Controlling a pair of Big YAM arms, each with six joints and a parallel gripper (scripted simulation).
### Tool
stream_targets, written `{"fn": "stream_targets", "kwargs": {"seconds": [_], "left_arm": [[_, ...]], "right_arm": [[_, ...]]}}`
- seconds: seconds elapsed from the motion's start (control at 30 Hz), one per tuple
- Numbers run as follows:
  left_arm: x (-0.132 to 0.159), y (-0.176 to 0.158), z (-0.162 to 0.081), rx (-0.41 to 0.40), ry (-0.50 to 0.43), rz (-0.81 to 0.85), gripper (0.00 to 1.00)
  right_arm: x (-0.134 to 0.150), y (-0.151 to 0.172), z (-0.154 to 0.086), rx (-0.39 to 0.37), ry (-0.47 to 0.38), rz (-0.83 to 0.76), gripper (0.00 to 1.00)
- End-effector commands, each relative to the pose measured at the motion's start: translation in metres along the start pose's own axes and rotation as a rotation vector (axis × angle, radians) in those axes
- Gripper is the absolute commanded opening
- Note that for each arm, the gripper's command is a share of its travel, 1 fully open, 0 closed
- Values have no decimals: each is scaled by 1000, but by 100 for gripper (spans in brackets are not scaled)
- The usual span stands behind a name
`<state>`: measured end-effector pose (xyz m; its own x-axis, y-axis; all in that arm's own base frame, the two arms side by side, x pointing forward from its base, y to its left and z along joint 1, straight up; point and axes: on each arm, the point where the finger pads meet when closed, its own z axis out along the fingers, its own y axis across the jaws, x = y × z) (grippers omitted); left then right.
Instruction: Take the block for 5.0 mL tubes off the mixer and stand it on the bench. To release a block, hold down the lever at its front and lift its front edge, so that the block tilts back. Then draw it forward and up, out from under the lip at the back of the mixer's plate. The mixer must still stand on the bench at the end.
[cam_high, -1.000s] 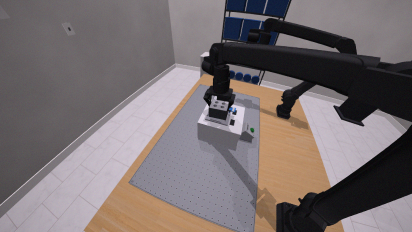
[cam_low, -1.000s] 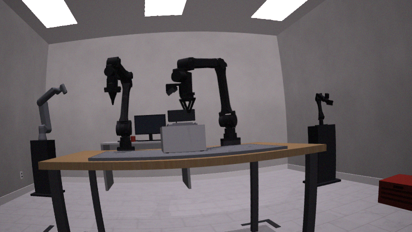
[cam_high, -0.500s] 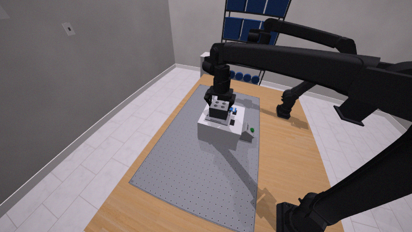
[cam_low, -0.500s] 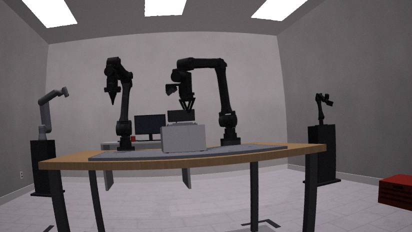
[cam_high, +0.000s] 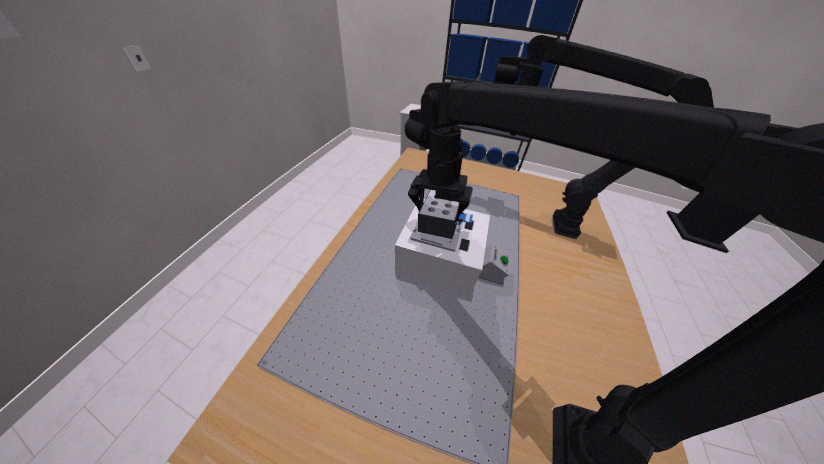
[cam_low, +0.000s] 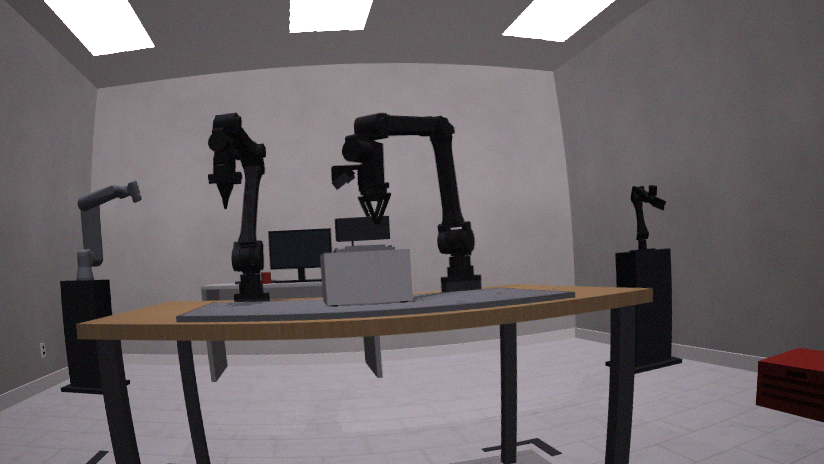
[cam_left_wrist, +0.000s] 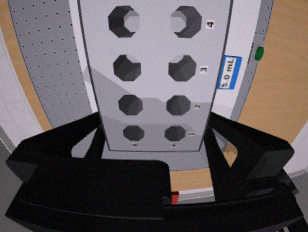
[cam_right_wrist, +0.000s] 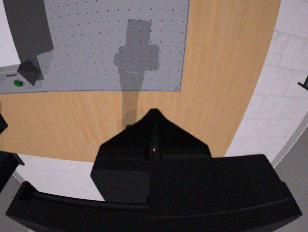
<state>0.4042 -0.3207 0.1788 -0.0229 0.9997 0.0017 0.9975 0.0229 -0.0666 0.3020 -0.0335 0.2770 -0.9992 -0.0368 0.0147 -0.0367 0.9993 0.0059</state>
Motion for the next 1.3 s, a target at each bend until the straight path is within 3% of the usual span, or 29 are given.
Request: {"fn": "stream_targets", "kwargs": {"seconds": [0.0,0.47,0.7,1.07,1.27], "left_arm": [[-8,5,-63,-90,-84,-4,0],[-10,-10,-50,-85,-68,9,0],[-10,4,-50,-92,-82,-5,0],[-7,9,-58,-120,-84,-2,0],[-1,-1,-50,-90,-68,-15,0]], "right_arm": [[-12,1,-25,6,-60,-7,0],[-2,3,-7,0,-13,-6,0],[4,3,2,-4,11,-6,0],[1,3,-4,-1,-4,-6,0],[-4,2,-13,2,-28,-6,0]]}}
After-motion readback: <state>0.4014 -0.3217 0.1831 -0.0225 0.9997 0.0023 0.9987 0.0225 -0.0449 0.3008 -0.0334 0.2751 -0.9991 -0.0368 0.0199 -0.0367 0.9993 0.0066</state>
